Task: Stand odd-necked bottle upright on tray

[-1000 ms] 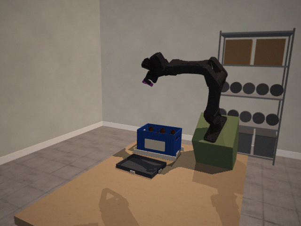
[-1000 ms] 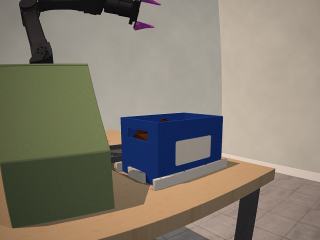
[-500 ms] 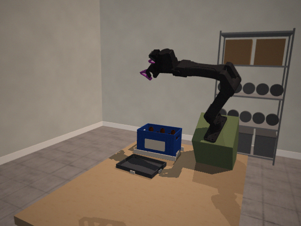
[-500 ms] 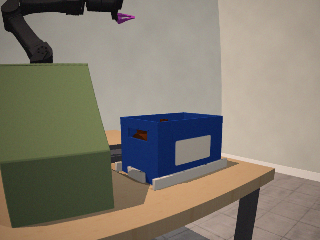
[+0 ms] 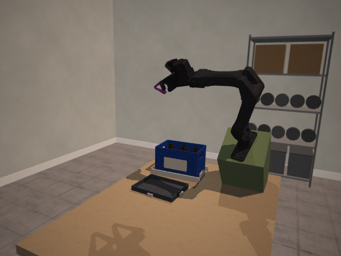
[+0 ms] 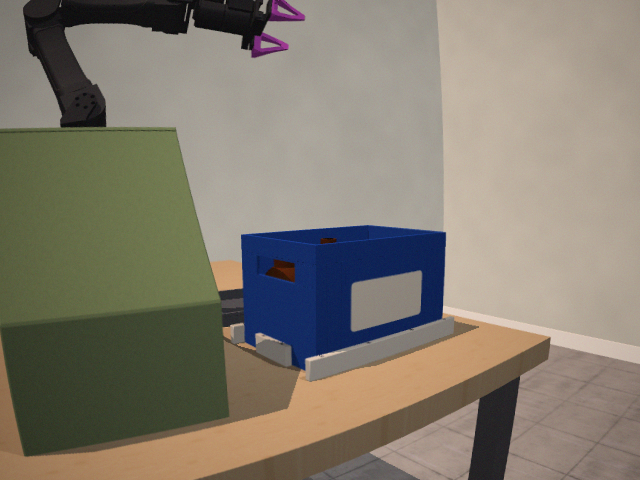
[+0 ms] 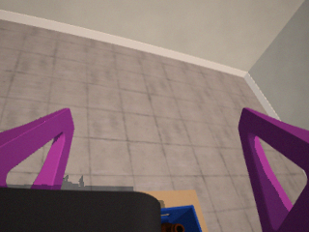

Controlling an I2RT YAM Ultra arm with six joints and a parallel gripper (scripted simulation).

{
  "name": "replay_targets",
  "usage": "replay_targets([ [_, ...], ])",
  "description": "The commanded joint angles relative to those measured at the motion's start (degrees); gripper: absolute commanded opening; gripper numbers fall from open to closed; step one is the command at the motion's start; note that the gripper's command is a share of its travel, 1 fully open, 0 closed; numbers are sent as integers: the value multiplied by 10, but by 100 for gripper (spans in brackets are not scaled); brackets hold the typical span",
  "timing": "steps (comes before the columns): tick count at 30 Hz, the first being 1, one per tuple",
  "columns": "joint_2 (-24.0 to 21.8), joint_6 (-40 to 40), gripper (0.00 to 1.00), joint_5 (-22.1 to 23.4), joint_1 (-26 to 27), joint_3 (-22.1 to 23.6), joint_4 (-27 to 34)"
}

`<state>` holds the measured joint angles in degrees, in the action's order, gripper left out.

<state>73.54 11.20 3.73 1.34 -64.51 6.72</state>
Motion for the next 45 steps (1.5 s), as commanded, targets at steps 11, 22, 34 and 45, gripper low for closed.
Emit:
replay_targets([
  [11,118,173,100,50,36,-83,99],
  [22,223,295,100,88,55,-132,169],
  [34,316,401,100,123,72,-178,234],
  [45,424,524,100,162,91,-231,309],
])
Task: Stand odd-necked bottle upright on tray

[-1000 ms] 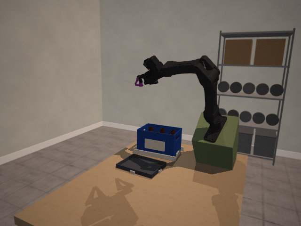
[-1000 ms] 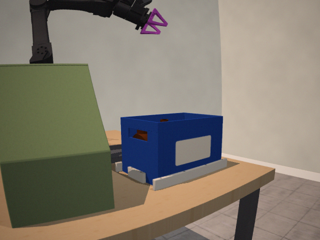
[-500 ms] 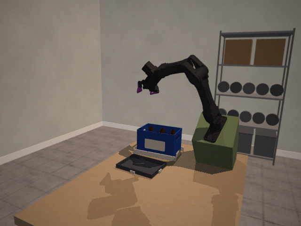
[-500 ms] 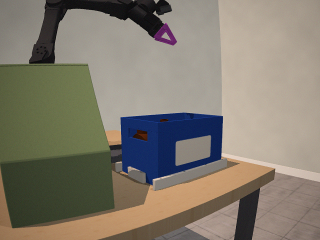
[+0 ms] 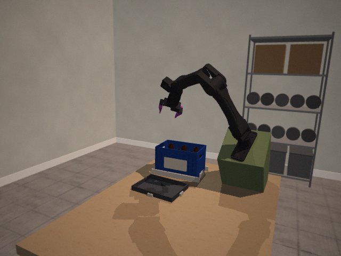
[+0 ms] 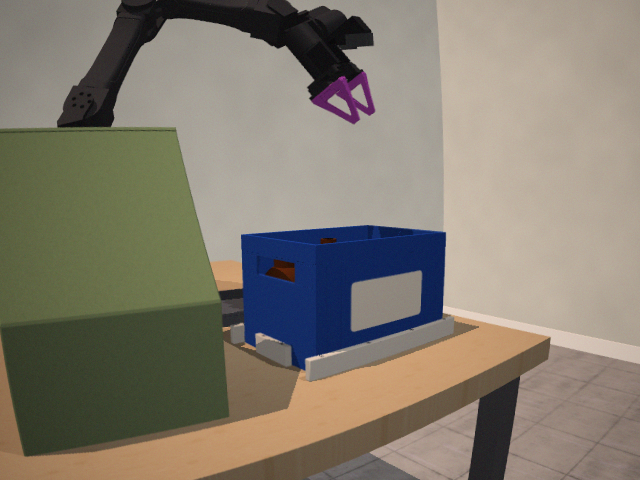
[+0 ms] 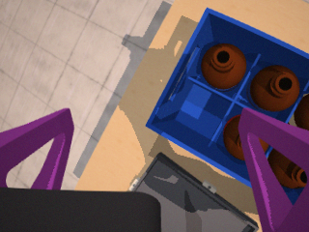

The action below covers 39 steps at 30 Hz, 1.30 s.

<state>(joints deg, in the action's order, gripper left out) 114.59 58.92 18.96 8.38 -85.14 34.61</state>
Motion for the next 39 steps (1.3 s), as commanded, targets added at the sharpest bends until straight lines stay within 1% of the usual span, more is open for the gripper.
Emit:
replay_targets([
  [1,19,51,100,12,22,-29,34],
  [3,40,77,100,20,25,-38,48],
  [6,43,79,100,21,26,-41,51],
  [7,66,105,100,29,30,-51,66],
  [8,77,119,100,33,32,-55,73],
  [10,88,130,100,37,34,-63,82],
  [21,184,241,100,72,51,-108,147],
  [23,184,241,100,72,51,-108,147],
  [25,214,275,100,83,56,-122,167],
  [27,229,292,100,88,59,-130,178],
  [30,246,310,100,94,62,-140,191],
  [35,290,361,100,110,69,-160,220],
  [38,308,381,100,117,73,-170,234],
  [39,308,381,100,117,73,-170,234],
])
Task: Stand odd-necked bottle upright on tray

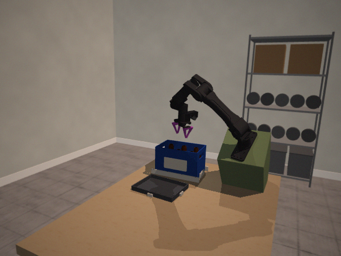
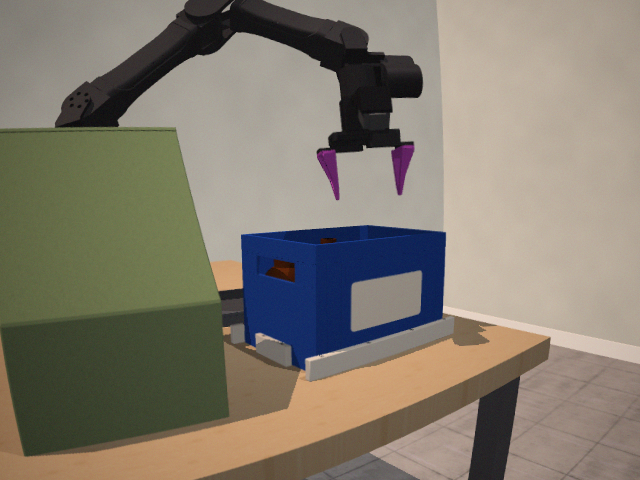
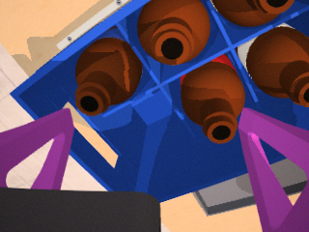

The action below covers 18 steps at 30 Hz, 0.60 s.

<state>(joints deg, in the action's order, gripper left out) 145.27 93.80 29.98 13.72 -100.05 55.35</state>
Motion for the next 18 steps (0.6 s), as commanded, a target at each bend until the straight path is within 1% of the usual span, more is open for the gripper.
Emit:
replay_targets([
  [1,1,32,100,7,19,-21,26],
  [5,27,59,100,16,24,-35,46],
  [9,41,74,100,20,26,-43,56],
  [11,29,77,100,19,27,-46,59],
  [18,36,79,100,17,27,-48,62],
])
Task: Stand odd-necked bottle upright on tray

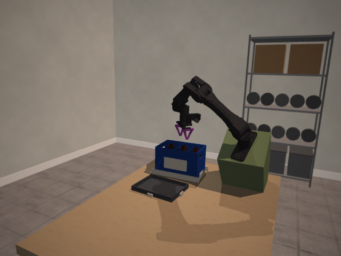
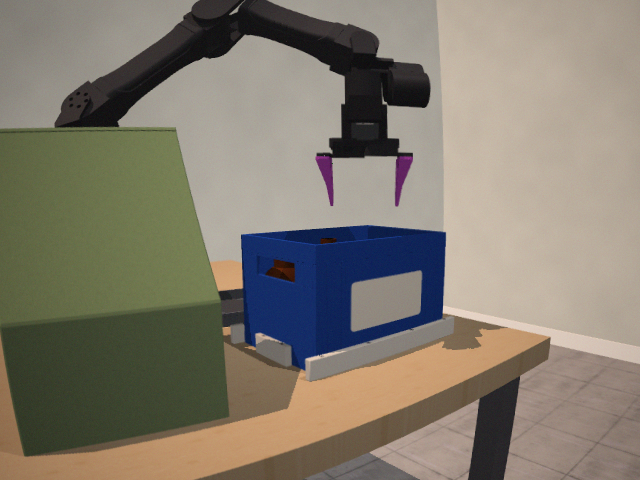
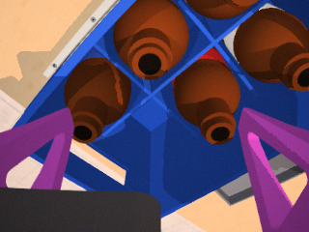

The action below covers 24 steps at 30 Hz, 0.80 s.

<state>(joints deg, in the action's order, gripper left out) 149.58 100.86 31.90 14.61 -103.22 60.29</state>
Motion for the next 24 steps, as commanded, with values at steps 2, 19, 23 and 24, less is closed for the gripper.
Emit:
replay_targets([
  [2,-7,8,100,-2,18,-17,14],
  [19,-7,7,0,-3,18,-17,14],
  [23,-7,7,0,-3,18,-17,14],
  [24,-7,7,0,-3,18,-17,14],
])
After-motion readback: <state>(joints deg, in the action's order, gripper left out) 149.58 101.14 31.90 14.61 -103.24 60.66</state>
